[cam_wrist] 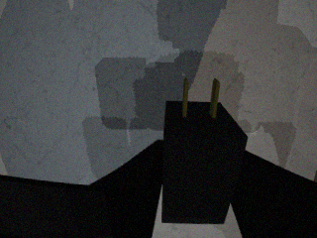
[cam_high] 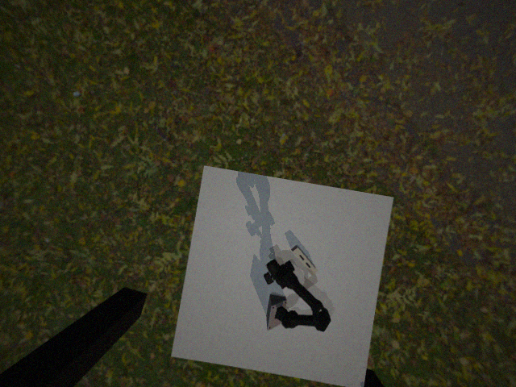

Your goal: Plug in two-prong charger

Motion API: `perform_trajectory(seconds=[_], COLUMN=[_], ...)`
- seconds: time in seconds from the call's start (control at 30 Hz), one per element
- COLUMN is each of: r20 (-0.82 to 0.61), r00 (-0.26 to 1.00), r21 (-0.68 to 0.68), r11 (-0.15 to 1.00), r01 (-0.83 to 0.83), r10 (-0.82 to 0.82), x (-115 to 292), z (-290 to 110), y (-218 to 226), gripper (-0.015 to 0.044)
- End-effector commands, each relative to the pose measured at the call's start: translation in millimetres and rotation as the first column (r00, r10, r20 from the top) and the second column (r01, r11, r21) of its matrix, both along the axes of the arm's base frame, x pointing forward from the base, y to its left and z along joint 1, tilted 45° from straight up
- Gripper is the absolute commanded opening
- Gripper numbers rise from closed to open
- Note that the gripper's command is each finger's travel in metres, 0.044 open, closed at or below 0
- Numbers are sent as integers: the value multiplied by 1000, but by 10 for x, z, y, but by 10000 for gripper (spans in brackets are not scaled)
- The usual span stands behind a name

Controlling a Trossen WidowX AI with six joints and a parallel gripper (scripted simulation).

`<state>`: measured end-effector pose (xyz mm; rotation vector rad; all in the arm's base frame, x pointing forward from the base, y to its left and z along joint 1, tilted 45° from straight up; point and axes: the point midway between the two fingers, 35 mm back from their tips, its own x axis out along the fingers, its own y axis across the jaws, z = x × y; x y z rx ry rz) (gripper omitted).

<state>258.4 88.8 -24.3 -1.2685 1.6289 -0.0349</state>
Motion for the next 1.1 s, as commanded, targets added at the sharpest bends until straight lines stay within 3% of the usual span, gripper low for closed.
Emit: perform_trajectory(seconds=[0.0, 0.53, 1.07], r20=[22, 231, 413], r00=[1000, 941, 779], r21=[13, 96, 217], r11=[1000, 968, 881], r01=[21, 232, 420], r10=[-21, -249, -472], x=[-2, 8, -27], z=[62, 192, 308], y=[21, -270, -573], gripper=[0, 0, 0])
